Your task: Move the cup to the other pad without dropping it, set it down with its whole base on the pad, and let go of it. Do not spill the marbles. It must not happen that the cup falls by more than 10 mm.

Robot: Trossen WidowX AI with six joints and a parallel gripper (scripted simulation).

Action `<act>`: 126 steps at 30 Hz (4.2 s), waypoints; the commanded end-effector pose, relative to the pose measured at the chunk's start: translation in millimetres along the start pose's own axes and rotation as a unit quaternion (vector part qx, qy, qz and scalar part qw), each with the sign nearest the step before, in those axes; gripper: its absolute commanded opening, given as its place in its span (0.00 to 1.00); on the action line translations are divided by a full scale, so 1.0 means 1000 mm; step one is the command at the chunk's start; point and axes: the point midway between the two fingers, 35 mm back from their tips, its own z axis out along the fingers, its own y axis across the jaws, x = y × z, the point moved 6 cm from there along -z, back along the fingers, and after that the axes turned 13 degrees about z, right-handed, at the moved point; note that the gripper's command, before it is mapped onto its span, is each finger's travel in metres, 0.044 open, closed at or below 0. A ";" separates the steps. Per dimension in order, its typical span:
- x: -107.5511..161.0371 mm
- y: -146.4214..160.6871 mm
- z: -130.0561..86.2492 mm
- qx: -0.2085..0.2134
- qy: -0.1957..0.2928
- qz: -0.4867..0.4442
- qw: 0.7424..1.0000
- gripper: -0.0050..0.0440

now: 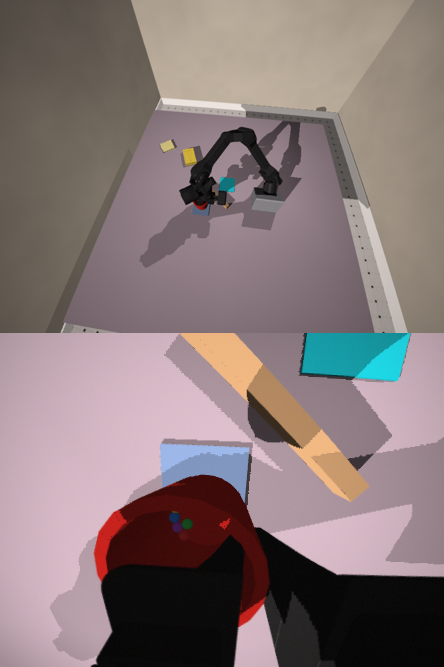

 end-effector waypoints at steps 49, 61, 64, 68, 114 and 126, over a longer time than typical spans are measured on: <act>-0.068 -0.028 -0.006 -0.005 0.010 0.009 1.000 0.10; -0.084 -0.036 -0.006 -0.005 0.009 0.009 1.000 0.10; -0.089 -0.039 -0.006 -0.005 0.009 0.008 1.000 0.10; -0.096 -0.042 -0.007 -0.005 0.009 0.008 1.000 0.10; -0.158 -0.070 -0.008 -0.004 0.008 0.008 1.000 0.10; -0.172 -0.078 -0.008 -0.004 0.007 0.007 1.000 0.10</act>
